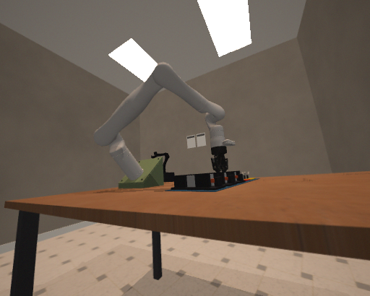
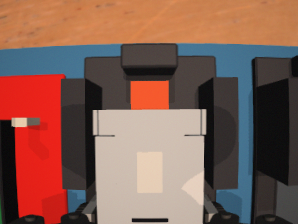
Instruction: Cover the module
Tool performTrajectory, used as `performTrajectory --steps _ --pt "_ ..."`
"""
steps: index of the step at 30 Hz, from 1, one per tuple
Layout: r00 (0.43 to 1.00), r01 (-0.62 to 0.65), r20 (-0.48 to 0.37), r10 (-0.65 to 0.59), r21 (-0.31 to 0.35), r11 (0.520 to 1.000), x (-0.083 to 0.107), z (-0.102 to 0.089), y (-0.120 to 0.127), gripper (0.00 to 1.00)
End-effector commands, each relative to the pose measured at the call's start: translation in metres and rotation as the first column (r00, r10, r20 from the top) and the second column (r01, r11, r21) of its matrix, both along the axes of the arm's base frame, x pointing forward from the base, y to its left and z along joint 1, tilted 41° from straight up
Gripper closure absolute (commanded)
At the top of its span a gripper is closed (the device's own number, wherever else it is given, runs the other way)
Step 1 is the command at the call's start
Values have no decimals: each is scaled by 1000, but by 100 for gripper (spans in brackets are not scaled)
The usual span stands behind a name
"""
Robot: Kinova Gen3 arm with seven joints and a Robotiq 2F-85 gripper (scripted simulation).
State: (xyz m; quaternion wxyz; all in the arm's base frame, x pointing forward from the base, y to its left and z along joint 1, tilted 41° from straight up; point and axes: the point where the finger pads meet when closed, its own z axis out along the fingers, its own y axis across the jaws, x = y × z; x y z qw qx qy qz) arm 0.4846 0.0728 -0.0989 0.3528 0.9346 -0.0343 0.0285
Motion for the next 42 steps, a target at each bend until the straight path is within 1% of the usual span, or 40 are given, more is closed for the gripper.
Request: performTrajectory --steps 1,6,7,40,42 --pt "1000 -1 1 1 1 1000 0 1 1 100" --pt "1000 -1 1 1 1 1000 0 1 1 100" --pt "1000 -1 1 1 1 1000 0 1 1 0" --pt "1000 -1 1 1 1 1000 0 1 1 0" --pt "1000 -1 1 1 1 1000 0 10 9 0"
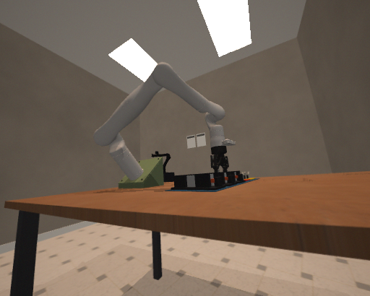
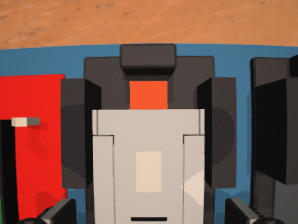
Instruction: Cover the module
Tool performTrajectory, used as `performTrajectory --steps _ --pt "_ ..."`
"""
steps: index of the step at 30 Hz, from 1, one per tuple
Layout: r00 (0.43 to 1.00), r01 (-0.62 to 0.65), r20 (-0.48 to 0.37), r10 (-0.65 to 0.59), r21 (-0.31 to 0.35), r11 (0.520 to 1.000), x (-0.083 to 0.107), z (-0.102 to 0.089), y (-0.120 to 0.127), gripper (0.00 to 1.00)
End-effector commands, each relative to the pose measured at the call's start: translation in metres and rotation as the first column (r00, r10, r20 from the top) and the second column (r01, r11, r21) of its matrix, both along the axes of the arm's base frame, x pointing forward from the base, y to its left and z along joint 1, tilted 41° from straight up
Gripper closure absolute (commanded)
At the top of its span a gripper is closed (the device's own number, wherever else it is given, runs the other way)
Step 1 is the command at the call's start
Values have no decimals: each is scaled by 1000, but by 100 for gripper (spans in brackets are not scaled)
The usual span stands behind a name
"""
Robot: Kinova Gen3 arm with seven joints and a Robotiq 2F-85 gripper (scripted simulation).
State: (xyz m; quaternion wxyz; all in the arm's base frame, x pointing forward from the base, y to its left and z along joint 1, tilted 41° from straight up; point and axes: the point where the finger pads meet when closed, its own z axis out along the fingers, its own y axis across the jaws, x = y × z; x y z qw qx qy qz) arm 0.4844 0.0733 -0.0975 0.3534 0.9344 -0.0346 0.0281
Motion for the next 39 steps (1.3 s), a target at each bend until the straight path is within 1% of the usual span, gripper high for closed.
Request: performTrajectory --steps 1,8,15,25,32,39 --pt "1000 -2 2 2 2 1000 0 13 12 0" --pt "1000 -2 2 2 2 1000 -1 44 40 0" --pt "1000 -2 2 2 2 1000 -1 44 40 0" --pt "1000 -2 2 2 2 1000 -3 85 76 0" --pt "1000 -2 2 2 2 1000 -3 85 76 0" --pt "1000 -2 2 2 2 1000 -3 80 72 0"
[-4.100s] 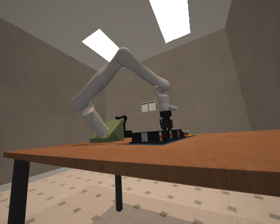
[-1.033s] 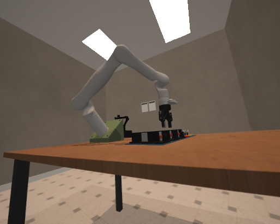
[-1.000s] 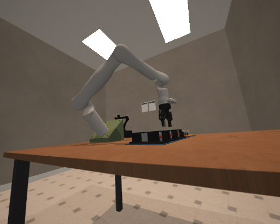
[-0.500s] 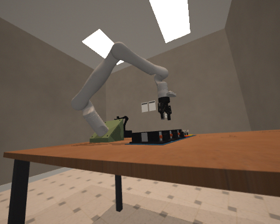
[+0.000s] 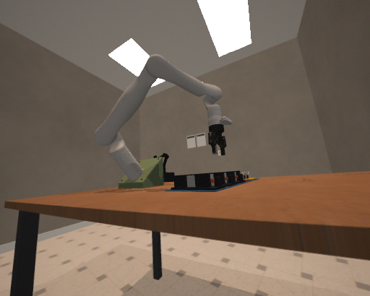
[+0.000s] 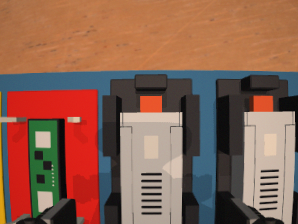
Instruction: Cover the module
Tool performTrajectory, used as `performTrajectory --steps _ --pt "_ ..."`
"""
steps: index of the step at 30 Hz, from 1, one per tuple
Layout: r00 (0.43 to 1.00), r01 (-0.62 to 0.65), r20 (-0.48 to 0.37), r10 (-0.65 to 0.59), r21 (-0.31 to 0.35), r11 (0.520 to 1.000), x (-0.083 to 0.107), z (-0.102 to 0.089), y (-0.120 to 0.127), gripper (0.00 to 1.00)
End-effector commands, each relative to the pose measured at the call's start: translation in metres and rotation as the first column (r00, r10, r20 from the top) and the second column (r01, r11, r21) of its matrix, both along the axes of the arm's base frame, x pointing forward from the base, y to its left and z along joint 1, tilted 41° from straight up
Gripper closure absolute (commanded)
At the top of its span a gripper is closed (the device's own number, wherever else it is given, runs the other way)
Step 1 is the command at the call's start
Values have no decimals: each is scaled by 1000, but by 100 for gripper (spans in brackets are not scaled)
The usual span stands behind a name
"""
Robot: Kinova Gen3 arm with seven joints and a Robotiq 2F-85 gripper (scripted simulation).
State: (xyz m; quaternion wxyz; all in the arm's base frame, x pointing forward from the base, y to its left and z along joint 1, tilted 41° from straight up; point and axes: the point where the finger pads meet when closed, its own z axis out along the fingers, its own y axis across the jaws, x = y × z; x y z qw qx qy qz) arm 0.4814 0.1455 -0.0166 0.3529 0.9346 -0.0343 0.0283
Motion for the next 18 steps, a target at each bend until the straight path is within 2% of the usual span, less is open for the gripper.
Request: performTrajectory --steps 1,18 --pt "1000 -1 1 1 1 1000 0 -2 -1 0" --pt "1000 -1 1 1 1 1000 1 -6 -5 0"
